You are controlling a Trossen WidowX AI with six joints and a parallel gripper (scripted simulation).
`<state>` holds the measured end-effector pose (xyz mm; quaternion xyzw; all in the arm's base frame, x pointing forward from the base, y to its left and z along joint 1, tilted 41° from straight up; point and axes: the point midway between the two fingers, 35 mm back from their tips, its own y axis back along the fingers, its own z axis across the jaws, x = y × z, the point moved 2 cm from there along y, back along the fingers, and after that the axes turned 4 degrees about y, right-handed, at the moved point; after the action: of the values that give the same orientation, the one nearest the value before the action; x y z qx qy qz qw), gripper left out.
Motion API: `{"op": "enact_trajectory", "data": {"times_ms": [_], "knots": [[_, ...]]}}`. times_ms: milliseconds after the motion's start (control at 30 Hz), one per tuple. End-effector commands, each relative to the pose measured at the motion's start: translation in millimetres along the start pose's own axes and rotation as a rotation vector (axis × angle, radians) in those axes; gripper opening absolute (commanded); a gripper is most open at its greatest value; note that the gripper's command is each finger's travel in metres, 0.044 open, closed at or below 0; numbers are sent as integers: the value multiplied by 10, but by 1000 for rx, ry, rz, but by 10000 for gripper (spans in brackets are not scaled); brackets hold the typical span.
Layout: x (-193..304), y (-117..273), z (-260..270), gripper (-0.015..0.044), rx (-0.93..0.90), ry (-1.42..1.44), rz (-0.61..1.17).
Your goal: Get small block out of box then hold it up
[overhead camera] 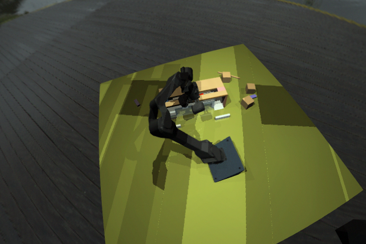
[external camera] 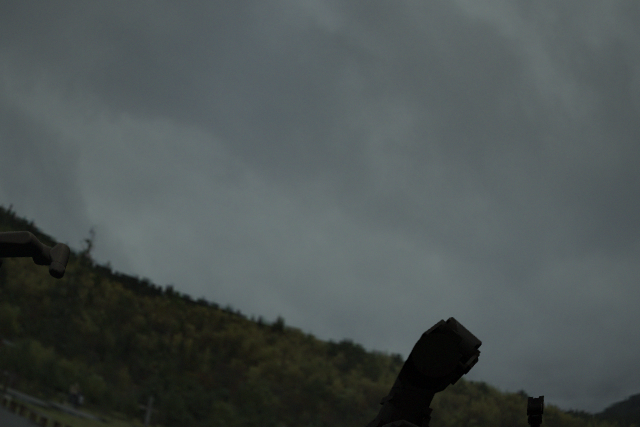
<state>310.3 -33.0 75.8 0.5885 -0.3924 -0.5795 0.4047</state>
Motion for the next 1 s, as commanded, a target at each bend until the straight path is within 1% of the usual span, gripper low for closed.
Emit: {"op": "enact_trajectory", "data": {"times_ms": [0, 967], "knots": [[99, -54, 23, 400, -7, 2, 2], [735, -278, 71, 400, -7, 2, 6]]}}
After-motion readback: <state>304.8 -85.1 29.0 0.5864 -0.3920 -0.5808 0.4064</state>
